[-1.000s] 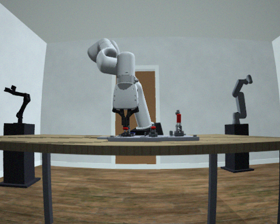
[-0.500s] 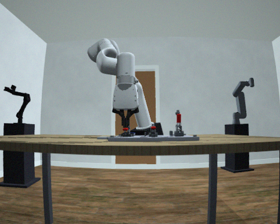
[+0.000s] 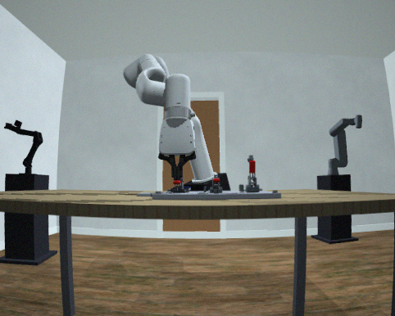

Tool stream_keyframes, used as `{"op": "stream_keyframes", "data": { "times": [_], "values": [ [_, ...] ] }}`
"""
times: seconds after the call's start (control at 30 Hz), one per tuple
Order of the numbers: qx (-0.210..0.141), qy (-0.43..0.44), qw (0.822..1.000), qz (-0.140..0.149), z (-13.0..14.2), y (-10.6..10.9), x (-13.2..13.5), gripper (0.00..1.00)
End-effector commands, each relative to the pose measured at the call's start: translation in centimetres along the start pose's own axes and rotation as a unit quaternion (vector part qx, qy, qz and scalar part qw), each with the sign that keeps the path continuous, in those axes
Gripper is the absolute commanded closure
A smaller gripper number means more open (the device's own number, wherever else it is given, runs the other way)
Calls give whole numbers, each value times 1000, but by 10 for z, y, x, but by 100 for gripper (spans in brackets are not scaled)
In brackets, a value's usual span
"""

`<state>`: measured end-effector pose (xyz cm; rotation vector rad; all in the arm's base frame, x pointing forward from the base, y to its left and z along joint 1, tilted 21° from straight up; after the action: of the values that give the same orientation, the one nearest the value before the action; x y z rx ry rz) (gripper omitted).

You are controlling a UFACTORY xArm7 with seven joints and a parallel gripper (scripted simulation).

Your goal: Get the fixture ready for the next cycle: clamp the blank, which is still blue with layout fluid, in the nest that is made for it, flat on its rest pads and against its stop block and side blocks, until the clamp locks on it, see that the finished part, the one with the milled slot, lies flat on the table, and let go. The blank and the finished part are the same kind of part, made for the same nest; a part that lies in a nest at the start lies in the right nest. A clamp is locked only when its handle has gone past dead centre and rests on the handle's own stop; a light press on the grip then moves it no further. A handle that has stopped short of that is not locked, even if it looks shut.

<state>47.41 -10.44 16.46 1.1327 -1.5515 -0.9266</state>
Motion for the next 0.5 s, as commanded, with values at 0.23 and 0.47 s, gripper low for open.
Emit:
{"op": "stream_keyframes", "data": {
  "times": [0.23, 0.47],
  "values": [
    [1, 0, 1000, 0, -1, 20, 0, 100],
    [1, 0, 1000, 0, -1, 38, 0, 100]
  ]
}}
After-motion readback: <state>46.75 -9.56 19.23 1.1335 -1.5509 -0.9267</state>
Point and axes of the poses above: the point where the finger pads meet when closed, its own y axis back along the fingers, its own x axis across the jaws, z = x × y, the point moved 1 cm from there along y, back along the fingers, and after that the axes turned 3 degrees about y, right-handed, at the moved point
